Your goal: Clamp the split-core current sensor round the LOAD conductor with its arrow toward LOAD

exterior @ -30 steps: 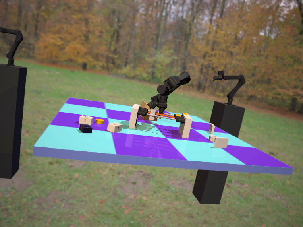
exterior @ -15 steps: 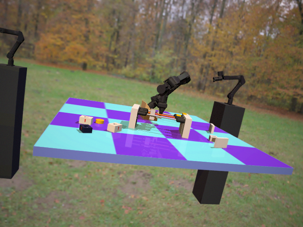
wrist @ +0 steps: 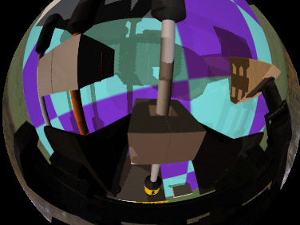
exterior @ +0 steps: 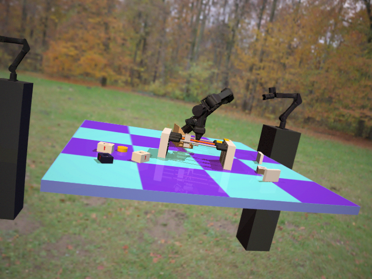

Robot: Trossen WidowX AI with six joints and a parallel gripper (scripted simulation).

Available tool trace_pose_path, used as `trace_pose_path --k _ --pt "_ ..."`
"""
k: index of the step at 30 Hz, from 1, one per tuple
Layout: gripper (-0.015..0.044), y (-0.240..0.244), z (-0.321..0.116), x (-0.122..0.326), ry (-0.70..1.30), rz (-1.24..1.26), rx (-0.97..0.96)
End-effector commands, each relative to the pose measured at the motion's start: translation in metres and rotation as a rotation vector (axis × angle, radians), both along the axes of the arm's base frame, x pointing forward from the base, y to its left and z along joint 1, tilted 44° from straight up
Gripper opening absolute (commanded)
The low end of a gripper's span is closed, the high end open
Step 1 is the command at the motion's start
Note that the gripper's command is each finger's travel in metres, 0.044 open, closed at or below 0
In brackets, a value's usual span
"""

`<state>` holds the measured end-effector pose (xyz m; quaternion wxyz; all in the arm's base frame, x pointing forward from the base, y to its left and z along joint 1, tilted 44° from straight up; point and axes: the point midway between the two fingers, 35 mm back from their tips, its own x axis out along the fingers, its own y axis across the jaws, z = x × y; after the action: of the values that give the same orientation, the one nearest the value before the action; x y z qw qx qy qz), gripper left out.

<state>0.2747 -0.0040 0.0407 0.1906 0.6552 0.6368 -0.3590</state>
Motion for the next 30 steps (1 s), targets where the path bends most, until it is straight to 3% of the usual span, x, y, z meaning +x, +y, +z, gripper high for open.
trace_pose_path --k 1,28,30 --pt "0.0 0.001 0.002 0.001 0.001 0.003 -0.004" --pt "0.0 0.017 0.01 0.005 -0.01 -0.007 -0.004" --pt "0.0053 0.014 0.012 0.004 -0.007 -0.007 -0.008"
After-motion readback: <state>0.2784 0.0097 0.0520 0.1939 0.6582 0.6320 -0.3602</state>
